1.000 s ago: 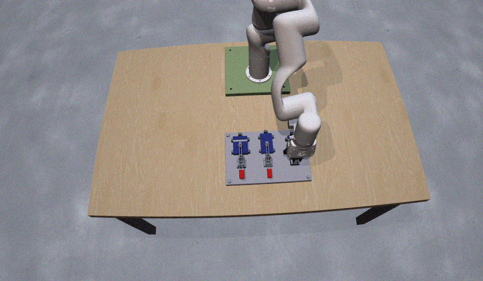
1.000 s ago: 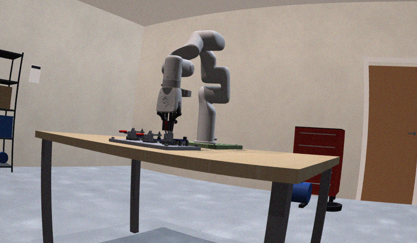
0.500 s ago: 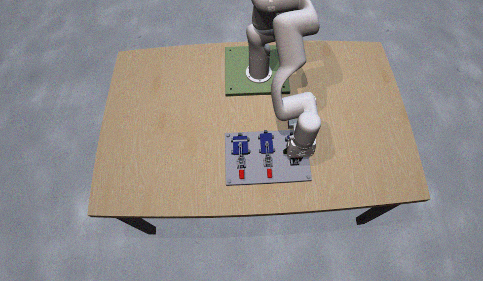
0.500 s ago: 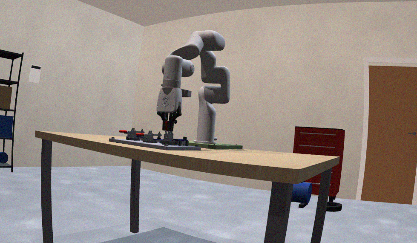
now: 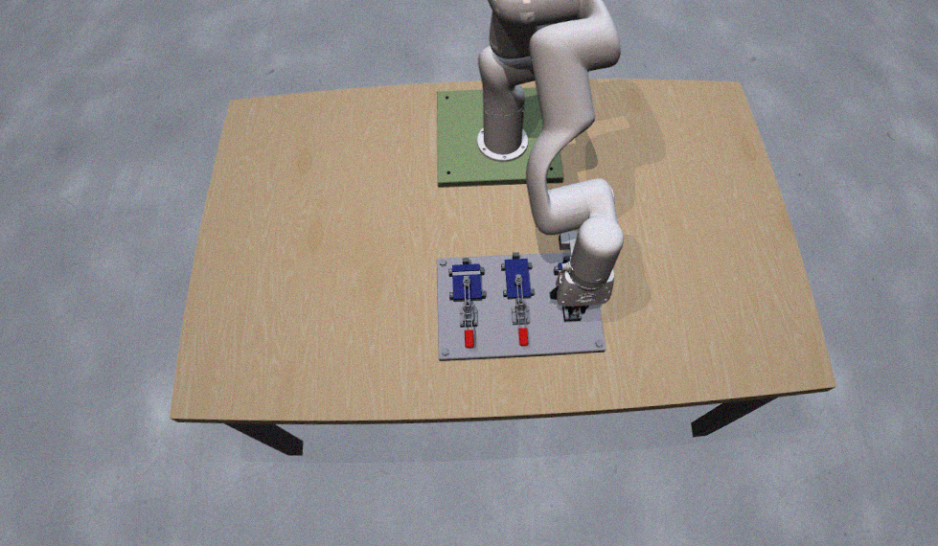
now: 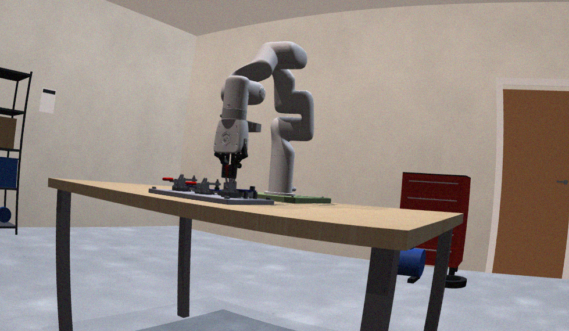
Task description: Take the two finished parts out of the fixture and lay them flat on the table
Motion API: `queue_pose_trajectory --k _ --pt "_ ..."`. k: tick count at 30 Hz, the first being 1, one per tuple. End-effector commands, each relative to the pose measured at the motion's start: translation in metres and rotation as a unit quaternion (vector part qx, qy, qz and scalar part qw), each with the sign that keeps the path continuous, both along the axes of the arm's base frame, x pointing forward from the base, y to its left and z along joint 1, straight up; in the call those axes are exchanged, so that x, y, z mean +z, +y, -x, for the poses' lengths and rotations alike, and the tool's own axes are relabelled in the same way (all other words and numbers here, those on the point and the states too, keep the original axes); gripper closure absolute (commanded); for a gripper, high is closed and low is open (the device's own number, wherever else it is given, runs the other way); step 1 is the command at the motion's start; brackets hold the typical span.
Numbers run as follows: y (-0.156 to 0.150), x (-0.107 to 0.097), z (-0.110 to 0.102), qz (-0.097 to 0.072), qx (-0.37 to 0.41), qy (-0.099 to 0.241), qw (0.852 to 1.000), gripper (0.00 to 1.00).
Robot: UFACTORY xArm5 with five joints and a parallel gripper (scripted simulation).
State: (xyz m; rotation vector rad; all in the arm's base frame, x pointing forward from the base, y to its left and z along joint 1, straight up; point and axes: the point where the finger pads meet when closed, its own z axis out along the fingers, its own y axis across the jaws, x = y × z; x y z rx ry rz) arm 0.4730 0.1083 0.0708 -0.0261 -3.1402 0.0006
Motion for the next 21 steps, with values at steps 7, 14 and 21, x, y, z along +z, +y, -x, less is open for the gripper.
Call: queue_pose_trajectory --k 7,14,21 --pt "0.0002 0.0002 0.0013 0.0 0.0 0.0 1.0 1.0" --pt "0.0003 0.0002 0.0032 0.0 0.0 0.0 1.0 1.0" --pt "0.0003 0.0001 0.0048 0.0 0.0 0.0 1.0 1.0"
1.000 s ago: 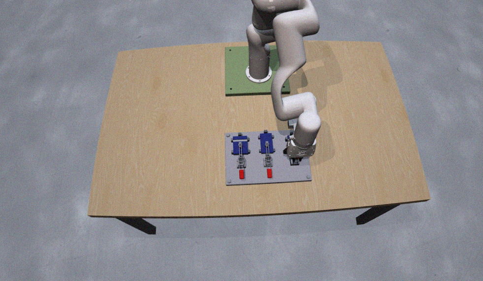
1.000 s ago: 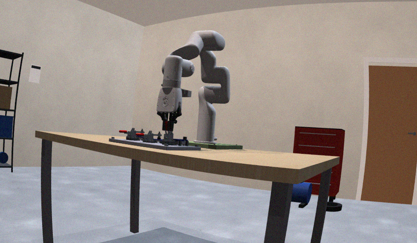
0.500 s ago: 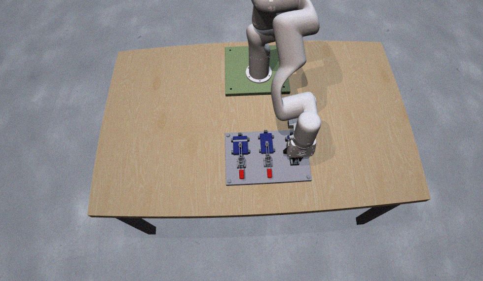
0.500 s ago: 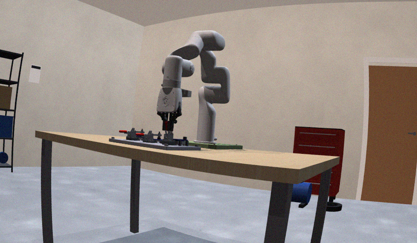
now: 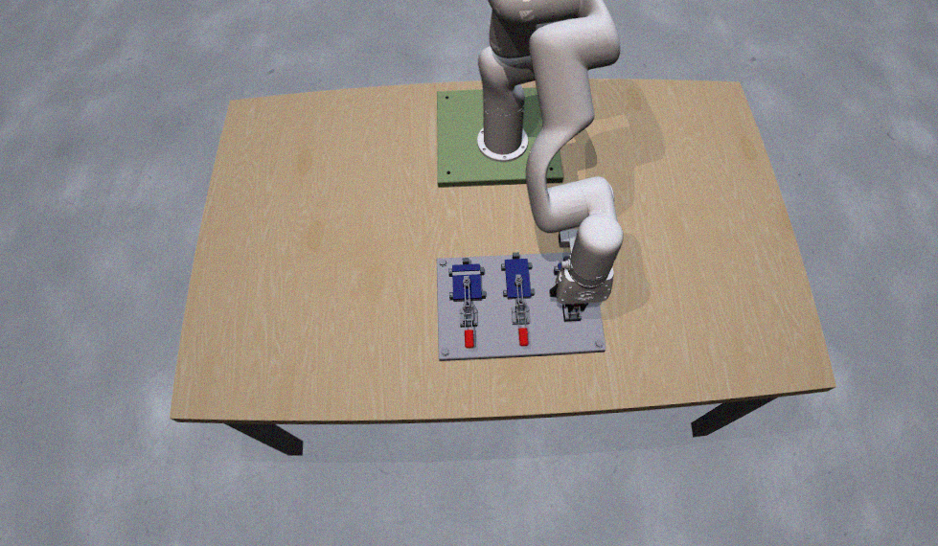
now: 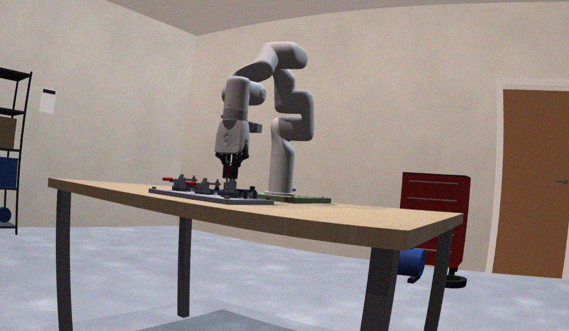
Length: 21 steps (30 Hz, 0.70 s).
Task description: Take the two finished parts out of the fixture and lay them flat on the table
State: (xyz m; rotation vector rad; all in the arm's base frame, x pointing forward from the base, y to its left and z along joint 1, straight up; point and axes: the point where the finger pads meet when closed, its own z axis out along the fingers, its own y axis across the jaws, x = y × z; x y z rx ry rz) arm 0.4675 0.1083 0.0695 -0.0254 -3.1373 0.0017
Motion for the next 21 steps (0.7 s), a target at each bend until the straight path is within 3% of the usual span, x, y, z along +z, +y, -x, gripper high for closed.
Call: queue_pose_trajectory --k 1,16,17,21 --pt "0.0002 0.0014 -0.0005 0.0 0.0 -0.002 1.0 1.0" --pt "0.0002 0.0019 -0.0009 -0.001 0.0 -0.002 1.0 1.0" --pt "0.0002 0.0013 -0.0006 0.0 0.0 -0.002 1.0 0.52" --pt "0.0002 0.0014 -0.0006 0.0 0.0 -0.002 1.0 0.52"
